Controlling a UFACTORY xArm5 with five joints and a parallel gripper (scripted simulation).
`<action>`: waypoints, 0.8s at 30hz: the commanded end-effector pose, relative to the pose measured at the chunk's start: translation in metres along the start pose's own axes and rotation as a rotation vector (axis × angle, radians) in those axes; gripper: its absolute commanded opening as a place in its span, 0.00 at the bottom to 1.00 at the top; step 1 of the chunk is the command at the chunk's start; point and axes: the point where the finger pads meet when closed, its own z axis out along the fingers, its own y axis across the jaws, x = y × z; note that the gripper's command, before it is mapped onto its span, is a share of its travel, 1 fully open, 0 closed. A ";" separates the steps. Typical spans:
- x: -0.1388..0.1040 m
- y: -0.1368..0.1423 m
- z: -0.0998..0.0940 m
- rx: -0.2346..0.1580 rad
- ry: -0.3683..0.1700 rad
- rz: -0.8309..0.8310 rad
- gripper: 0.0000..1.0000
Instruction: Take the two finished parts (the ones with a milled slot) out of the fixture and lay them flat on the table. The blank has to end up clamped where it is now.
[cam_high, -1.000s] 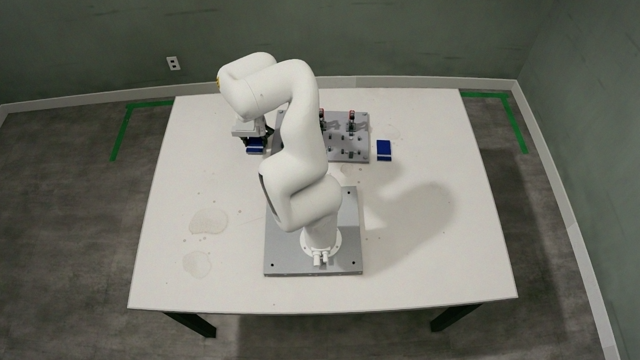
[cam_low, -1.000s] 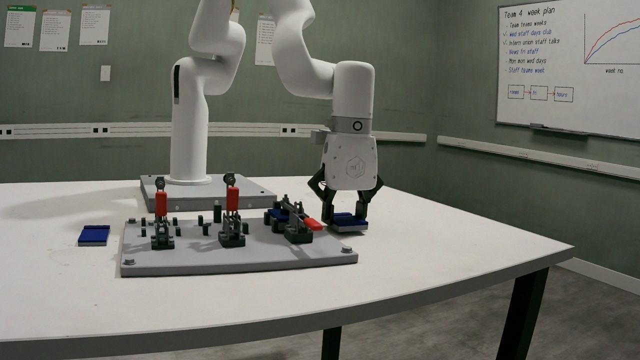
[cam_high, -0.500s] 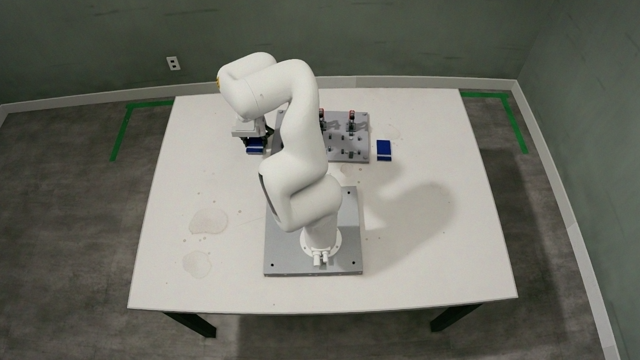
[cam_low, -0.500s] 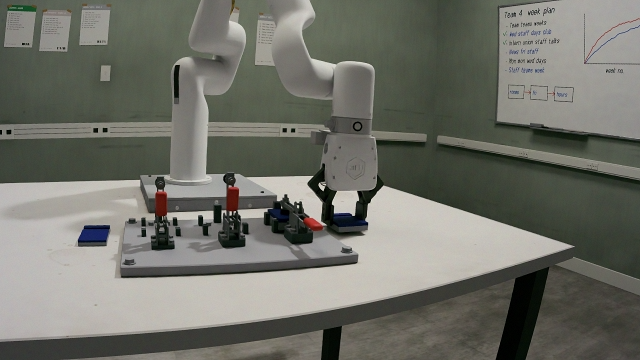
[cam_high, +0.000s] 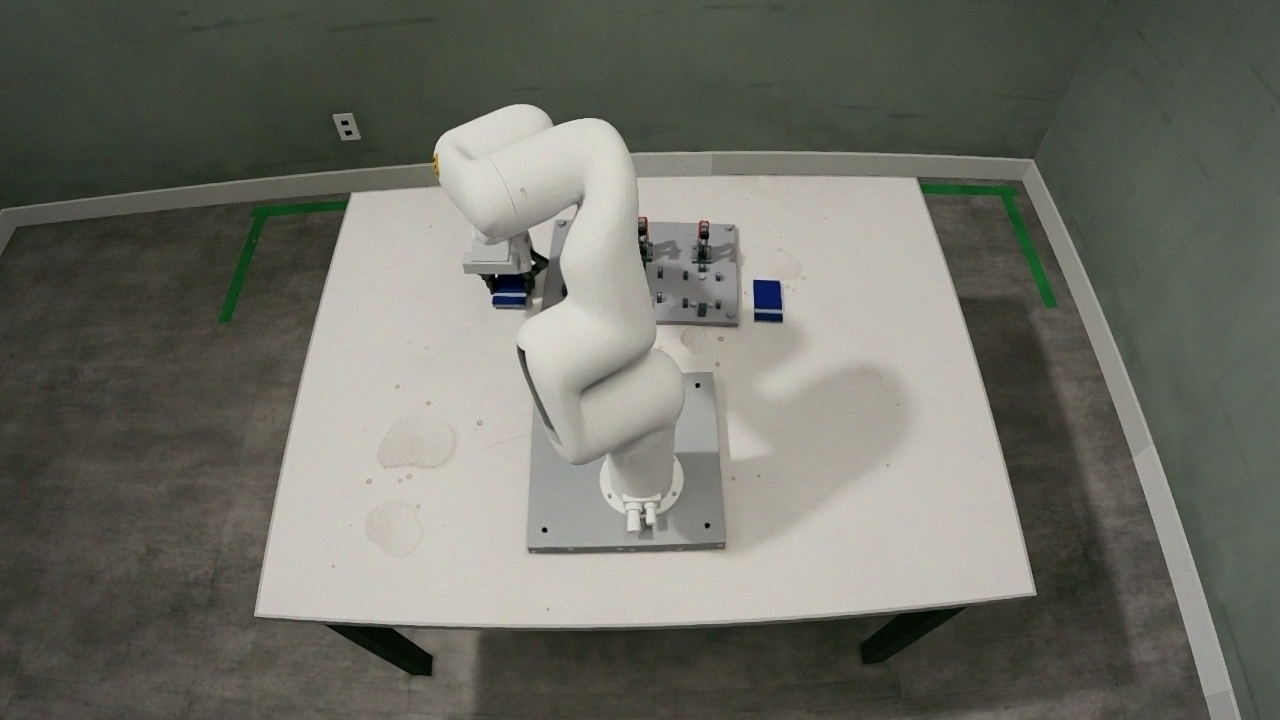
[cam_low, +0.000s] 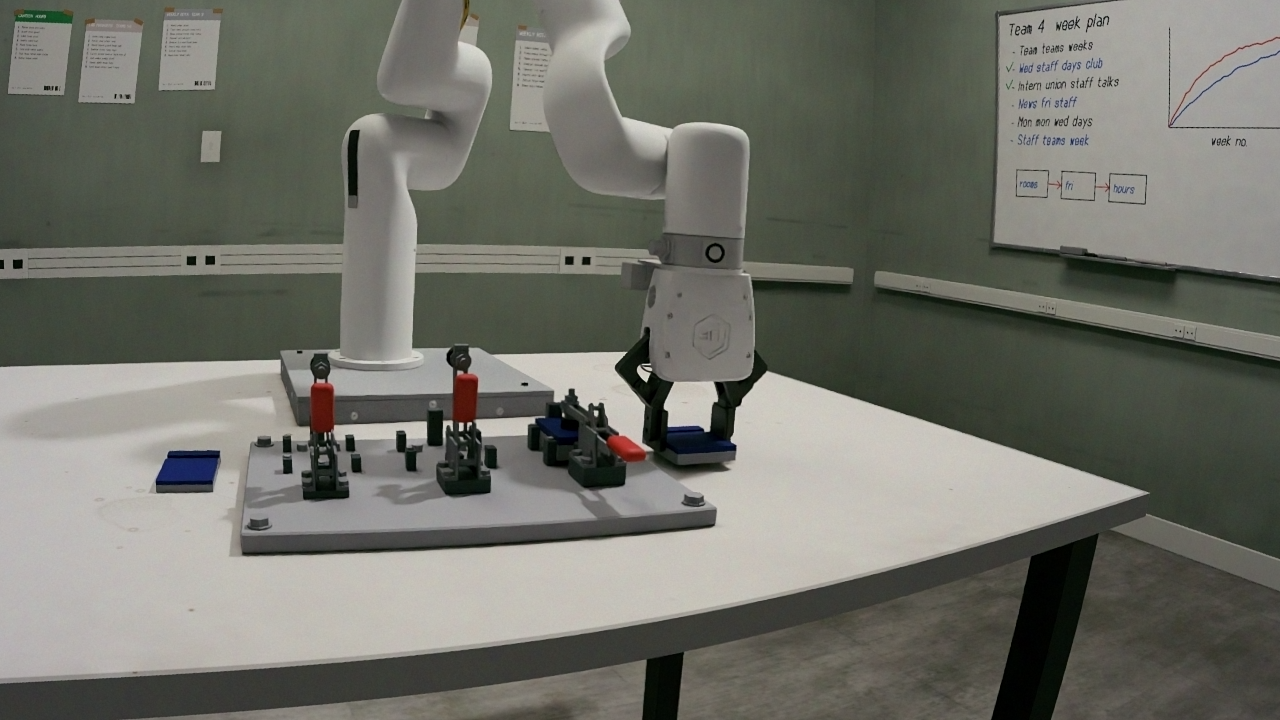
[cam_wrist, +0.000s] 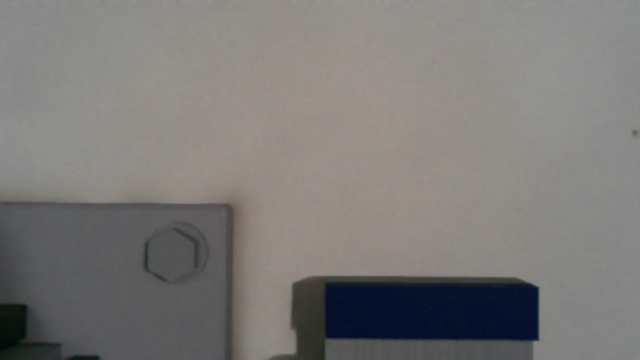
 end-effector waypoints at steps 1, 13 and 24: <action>-0.001 0.001 -0.001 -0.002 -0.003 0.000 0.00; -0.001 0.001 0.002 -0.002 -0.003 0.000 0.00; -0.001 0.001 0.005 -0.002 -0.003 0.000 0.00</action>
